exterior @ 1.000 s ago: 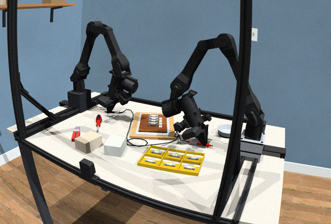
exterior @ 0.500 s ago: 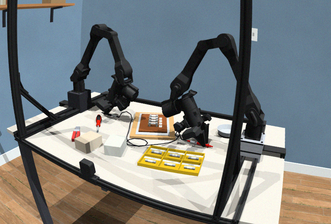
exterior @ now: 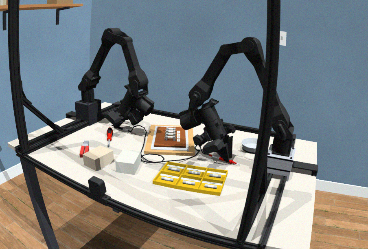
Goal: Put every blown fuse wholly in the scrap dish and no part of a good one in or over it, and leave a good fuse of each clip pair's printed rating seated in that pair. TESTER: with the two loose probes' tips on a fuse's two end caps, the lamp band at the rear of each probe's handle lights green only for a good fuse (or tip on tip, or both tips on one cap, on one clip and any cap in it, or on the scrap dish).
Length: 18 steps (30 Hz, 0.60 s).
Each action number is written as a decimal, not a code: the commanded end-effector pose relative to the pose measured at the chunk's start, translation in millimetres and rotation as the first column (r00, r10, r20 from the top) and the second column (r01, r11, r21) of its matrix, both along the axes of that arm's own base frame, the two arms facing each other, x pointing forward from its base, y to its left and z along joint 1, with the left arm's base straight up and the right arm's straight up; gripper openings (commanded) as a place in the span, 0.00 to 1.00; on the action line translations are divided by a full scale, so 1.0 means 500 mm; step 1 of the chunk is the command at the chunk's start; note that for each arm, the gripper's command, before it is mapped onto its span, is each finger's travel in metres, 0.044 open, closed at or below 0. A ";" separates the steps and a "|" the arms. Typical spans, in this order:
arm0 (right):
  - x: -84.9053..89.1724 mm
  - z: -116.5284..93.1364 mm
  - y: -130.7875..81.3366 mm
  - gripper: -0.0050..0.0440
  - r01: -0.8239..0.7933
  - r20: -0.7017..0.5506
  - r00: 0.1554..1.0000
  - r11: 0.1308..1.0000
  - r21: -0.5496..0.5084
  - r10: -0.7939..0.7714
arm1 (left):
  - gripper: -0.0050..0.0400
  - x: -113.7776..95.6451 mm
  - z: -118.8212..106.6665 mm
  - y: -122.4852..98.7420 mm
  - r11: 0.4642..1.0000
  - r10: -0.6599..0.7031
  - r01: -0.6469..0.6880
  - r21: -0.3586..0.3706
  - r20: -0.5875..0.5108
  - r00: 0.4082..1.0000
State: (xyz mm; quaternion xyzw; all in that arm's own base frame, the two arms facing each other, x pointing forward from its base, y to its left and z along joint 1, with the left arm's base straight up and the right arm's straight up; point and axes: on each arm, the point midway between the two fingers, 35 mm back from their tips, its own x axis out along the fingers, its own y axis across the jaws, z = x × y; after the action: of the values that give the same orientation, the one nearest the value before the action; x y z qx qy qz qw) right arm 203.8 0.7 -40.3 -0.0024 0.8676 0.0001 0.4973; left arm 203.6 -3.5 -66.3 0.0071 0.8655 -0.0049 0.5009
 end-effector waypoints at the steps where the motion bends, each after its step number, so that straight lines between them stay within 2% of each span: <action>1: 0.018 0.037 0.000 0.42 0.001 0.042 0.999 1.000 0.006 -0.001 | 0.45 0.011 0.004 0.000 1.000 -0.001 0.001 0.001 0.015 1.000; 10: 0.016 0.110 0.000 0.42 0.001 0.043 0.999 1.000 0.005 -0.001 | 0.45 0.011 0.004 0.000 1.000 -0.001 0.001 0.001 0.015 1.000; 17: 0.009 0.107 0.000 0.42 0.001 0.025 1.000 1.000 0.002 -0.001 | 0.45 0.011 0.004 0.000 1.000 -0.001 0.001 0.001 0.015 1.000; 18: 0.009 0.107 0.000 0.42 0.001 0.025 1.000 1.000 0.002 -0.001 | 0.45 0.020 0.018 -0.001 1.000 -0.001 0.001 0.003 0.033 0.999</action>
State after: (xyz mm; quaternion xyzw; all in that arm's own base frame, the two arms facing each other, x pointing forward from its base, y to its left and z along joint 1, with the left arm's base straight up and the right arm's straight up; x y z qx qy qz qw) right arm 204.6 0.7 8.2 -0.0024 0.8667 0.0001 0.4989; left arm 203.4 -3.5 -66.0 0.0071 0.8663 -0.0049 0.4995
